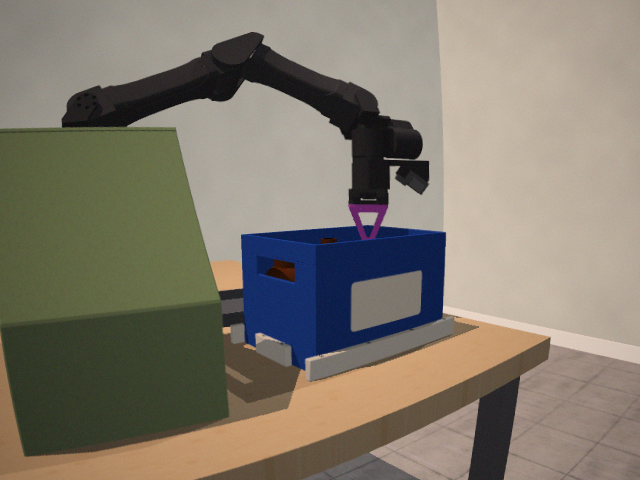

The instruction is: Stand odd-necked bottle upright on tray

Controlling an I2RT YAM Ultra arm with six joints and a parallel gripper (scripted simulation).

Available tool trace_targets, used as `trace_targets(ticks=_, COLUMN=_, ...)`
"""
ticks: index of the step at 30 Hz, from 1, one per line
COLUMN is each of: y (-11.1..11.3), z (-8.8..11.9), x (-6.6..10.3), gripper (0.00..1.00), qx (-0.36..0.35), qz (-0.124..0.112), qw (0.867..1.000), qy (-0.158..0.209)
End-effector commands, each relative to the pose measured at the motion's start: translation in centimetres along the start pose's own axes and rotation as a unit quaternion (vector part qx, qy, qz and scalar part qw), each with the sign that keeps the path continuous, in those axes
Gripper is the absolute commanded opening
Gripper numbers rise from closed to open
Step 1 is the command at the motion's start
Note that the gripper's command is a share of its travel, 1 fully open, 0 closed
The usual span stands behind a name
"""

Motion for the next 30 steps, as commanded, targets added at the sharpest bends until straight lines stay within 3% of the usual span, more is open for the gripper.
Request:
trace_targets(ticks=1, y=-0.25, z=-0.66, x=0.83, gripper=0.0, qx=-0.007, qz=-0.008, qw=1.0, qy=-0.01)
trace_targets(ticks=6, y=-0.25, z=-0.66, x=0.83, gripper=0.0, qx=-0.007, qz=-0.008, qw=1.0, qy=-0.01)
trace_targets(ticks=7, y=-0.25, z=-0.66, x=0.83, gripper=0.61, qx=-0.007, qz=-0.008, qw=1.0, qy=-0.01)
trace_targets(ticks=30, y=-0.25, z=-0.66, x=0.83, gripper=0.61, qx=-0.007, qz=-0.008, qw=1.0, qy=-0.01)
Point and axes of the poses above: the point where the finger pads meet when closed, its own x axis back along the fingers, its own y axis across the jaws, z = x × y, the point moved 5 cm from there along x, back along the fingers, and after that the axes turned 6 degrees about -x, right-handed, at the moved point
